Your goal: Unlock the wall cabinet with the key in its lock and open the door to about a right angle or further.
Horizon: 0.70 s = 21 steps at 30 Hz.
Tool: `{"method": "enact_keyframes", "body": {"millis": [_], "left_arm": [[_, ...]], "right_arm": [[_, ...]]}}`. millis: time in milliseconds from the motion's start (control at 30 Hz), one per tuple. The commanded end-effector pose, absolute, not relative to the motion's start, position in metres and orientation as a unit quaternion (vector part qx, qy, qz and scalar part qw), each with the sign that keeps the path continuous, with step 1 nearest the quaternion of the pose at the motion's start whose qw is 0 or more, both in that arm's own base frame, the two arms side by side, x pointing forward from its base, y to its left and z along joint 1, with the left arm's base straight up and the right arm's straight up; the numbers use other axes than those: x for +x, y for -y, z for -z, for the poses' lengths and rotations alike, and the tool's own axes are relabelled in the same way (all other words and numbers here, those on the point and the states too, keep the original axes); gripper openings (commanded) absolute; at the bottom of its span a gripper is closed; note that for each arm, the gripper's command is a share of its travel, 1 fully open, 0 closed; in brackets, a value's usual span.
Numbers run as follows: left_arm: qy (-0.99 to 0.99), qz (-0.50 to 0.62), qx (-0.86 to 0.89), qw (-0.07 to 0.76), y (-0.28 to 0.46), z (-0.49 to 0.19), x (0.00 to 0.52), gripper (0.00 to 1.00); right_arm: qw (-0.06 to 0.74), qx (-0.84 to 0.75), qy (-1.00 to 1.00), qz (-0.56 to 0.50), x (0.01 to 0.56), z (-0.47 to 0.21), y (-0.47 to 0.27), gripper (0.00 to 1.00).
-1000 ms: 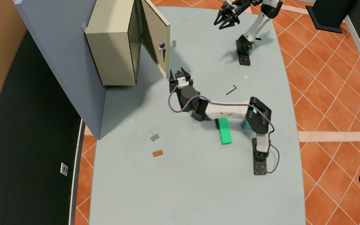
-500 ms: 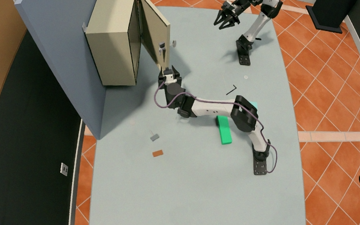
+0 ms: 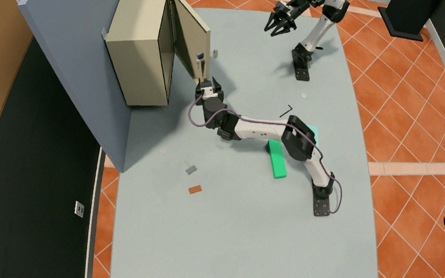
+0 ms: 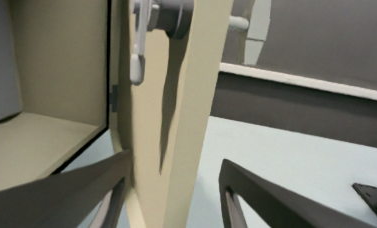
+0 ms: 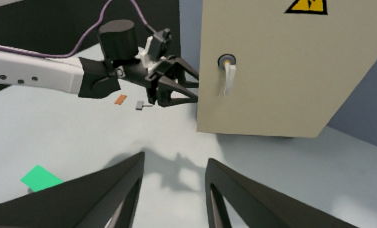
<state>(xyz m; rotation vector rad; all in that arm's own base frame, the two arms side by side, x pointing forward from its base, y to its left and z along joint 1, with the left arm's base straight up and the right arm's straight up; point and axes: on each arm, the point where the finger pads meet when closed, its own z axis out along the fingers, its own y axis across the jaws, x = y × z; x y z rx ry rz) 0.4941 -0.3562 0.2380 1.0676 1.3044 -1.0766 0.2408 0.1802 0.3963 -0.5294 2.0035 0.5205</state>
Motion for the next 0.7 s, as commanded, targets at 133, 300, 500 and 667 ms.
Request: {"method": "enact_keyframes", "body": {"millis": [133,300,500,667], "left_arm": [[-0.55,0.449,0.449,0.543,0.369,-0.239,0.502,0.51],[-0.551,0.449,0.449,0.542,0.373,-0.239,0.503,0.43],[-0.54,0.448,0.453,0.55,0.37,-0.252,0.497,0.22],[-0.541,0.448,0.452,0.55,0.368,-0.252,0.498,0.15]], "right_arm": [[0.492,-0.216,-0.815,-0.217,0.24,-0.403,-0.18,0.38],[0.492,-0.216,-0.815,-0.217,0.24,-0.403,-0.18,0.38],[0.492,-0.216,-0.815,-0.217,0.24,-0.403,-0.18,0.38],[0.492,-0.216,-0.815,-0.217,0.24,-0.403,-0.18,0.38]]}}
